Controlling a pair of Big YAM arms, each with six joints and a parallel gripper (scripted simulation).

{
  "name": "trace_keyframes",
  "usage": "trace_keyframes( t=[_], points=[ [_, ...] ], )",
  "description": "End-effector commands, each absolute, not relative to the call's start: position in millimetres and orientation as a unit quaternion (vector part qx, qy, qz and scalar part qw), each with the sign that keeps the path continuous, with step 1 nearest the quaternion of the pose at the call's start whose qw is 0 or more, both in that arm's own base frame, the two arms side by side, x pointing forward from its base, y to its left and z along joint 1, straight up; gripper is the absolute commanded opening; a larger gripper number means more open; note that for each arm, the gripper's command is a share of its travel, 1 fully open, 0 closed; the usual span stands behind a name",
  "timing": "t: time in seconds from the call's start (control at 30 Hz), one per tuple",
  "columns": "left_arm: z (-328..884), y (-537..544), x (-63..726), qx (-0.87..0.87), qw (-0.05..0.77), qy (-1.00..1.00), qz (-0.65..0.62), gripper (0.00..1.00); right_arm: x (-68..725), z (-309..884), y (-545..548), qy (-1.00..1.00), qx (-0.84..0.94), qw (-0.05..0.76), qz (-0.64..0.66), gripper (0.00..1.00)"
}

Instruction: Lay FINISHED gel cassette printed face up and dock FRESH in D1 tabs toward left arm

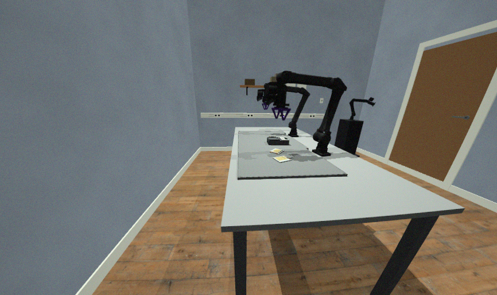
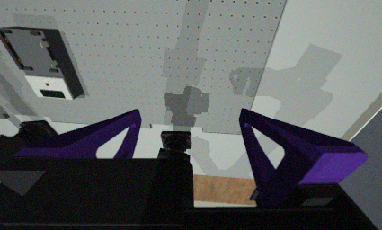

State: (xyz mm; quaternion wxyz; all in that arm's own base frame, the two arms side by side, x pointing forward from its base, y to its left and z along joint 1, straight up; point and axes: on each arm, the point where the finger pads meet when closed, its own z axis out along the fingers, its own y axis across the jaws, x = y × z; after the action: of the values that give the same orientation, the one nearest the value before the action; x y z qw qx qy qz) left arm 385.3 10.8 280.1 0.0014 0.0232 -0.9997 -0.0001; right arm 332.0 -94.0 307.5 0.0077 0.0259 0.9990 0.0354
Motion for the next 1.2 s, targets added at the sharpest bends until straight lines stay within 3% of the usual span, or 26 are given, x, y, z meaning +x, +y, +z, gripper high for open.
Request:
trace_keyframes(
  t=[0.0,1.07,1.1,1.17],
  points=[
    [269.8,1.5,392.6,0.099,-0.005,-0.995,0.000,0.98,341.4,327.3,-100.7,0.999,0.036,0.014,0.034,1.00],
    [146.7,-60.7,377.2,0.335,0.000,-0.942,0.000,0.98,341.4,327.3,-100.7,0.999,0.036,0.014,0.034,1.00],
    [142.4,-62.8,375.7,0.335,-0.016,-0.942,0.002,0.00,341.4,327.3,-100.7,0.999,0.036,0.014,0.034,1.00],
    [133.8,-66.9,372.6,0.335,-0.024,-0.942,0.004,0.00,341.4,327.3,-100.7,0.999,0.036,0.014,0.034,1.00]
  ],
)
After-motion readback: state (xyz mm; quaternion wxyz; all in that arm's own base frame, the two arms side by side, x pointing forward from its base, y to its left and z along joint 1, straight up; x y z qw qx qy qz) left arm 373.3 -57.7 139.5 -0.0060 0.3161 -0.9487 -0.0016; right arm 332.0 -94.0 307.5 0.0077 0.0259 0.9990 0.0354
